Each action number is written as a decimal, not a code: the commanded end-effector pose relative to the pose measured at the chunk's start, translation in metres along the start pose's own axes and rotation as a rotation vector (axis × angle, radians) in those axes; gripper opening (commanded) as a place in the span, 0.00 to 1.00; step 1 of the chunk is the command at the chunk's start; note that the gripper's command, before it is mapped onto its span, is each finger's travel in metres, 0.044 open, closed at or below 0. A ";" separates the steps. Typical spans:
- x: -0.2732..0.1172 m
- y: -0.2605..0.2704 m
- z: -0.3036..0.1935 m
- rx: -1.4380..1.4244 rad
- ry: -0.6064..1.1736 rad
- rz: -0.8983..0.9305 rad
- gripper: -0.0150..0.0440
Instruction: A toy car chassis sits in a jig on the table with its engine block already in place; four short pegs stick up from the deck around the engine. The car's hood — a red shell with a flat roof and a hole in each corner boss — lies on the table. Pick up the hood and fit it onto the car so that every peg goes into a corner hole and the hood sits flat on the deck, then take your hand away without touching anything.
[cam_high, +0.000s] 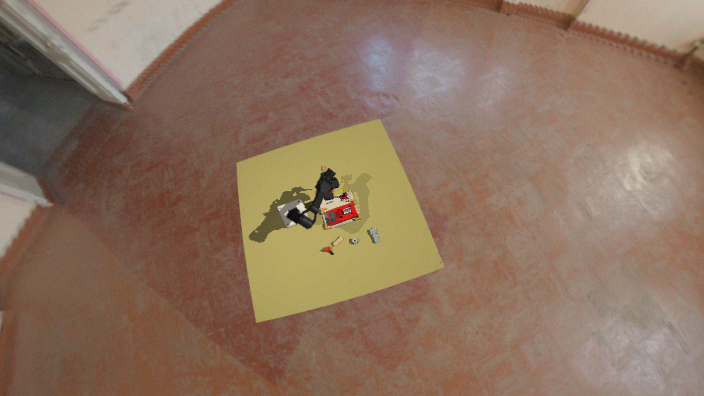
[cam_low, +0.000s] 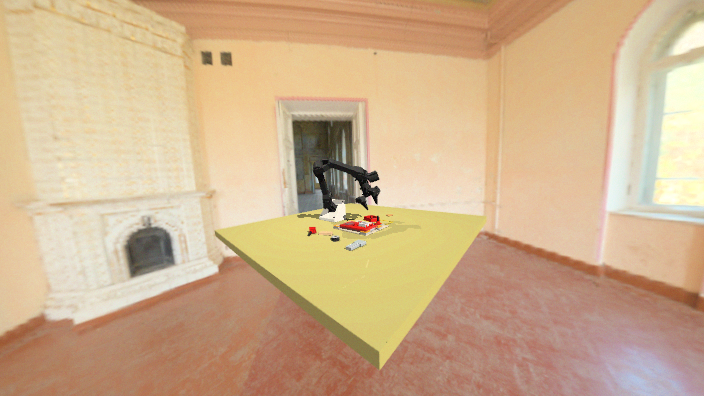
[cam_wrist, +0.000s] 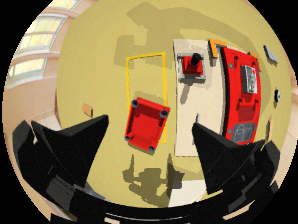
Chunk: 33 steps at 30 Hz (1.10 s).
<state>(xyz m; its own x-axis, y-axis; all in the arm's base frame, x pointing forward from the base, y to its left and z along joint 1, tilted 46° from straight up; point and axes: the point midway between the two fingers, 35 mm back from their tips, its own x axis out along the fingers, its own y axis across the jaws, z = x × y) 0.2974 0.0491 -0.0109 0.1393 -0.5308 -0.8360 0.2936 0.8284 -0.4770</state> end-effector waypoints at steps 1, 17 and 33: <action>0.005 0.015 -0.014 0.048 0.066 -0.083 1.00; 0.013 0.040 -0.041 0.160 0.121 -0.293 1.00; 0.025 0.037 -0.042 0.160 0.121 -0.293 1.00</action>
<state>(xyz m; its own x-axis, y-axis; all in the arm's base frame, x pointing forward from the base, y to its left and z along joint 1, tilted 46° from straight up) 0.2725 0.0759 -0.0586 -0.0820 -0.7049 -0.7045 0.4567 0.6017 -0.6553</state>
